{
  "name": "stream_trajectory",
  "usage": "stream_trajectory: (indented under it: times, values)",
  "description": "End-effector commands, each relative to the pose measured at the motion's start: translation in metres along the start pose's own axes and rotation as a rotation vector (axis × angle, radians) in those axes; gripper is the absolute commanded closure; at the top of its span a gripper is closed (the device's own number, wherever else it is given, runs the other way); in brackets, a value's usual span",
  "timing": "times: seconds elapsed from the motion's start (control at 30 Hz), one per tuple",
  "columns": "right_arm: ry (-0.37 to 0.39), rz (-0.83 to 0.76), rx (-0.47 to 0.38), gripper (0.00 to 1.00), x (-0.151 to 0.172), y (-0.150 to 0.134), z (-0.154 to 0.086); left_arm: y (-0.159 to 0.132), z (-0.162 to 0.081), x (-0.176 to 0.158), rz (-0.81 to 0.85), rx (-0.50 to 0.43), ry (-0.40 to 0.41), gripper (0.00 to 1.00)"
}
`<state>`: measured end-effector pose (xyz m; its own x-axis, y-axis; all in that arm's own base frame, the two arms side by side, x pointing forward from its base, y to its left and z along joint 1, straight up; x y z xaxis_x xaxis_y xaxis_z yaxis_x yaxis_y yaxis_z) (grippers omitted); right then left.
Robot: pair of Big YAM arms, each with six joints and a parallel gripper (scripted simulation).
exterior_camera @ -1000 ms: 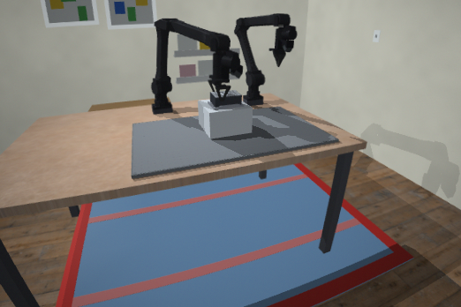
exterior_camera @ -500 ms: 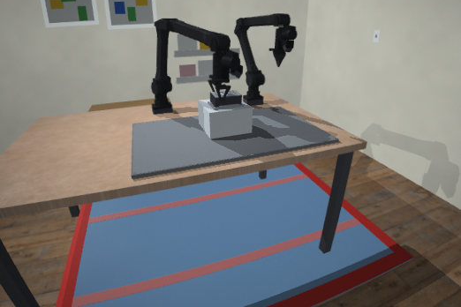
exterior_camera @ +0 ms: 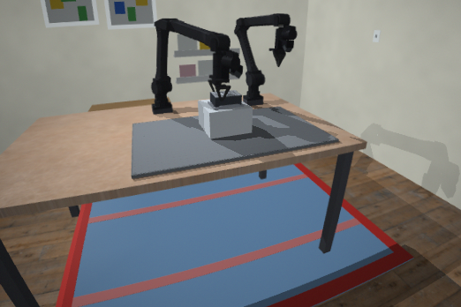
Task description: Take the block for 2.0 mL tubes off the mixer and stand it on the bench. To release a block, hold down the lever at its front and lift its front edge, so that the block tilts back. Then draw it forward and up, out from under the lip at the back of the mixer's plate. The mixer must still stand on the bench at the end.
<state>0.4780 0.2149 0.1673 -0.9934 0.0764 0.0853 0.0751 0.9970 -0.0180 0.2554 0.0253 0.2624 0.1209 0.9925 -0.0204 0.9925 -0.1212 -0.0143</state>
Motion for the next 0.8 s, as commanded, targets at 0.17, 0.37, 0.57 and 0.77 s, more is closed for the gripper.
stream_trajectory:
  times: [0.17, 0.37, 0.57, 0.77]
  values:
    - [-0.039, -0.045, -0.039, 1.00, 0.016, 0.016, -0.030, 0.003, -0.014, 0.001, -0.010, -0.043, 0.008, 1.00]
    - [-0.029, -0.045, -0.034, 1.00, 0.020, 0.014, -0.026, 0.003, -0.014, 0.001, -0.011, -0.042, 0.008, 1.00]
    - [-0.005, -0.028, -0.022, 1.00, 0.017, 0.005, -0.023, 0.003, -0.014, 0.001, -0.011, -0.041, 0.008, 1.00]
    - [0.004, -0.017, -0.013, 1.00, 0.007, 0.001, -0.021, 0.003, -0.014, 0.001, -0.012, -0.041, 0.007, 1.00]
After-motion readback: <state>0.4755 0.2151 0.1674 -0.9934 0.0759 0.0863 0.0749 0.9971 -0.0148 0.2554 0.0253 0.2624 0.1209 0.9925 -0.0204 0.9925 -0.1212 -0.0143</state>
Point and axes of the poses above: on each arm, the point where the finger pads meet when closed, its own z axis out along the fingers, its own x axis across the jaws, y = z × x, the point moved 1 cm from there along -z, back along the fingers, and after that the axes turned 4 degrees about z, right-handed, at the moved point
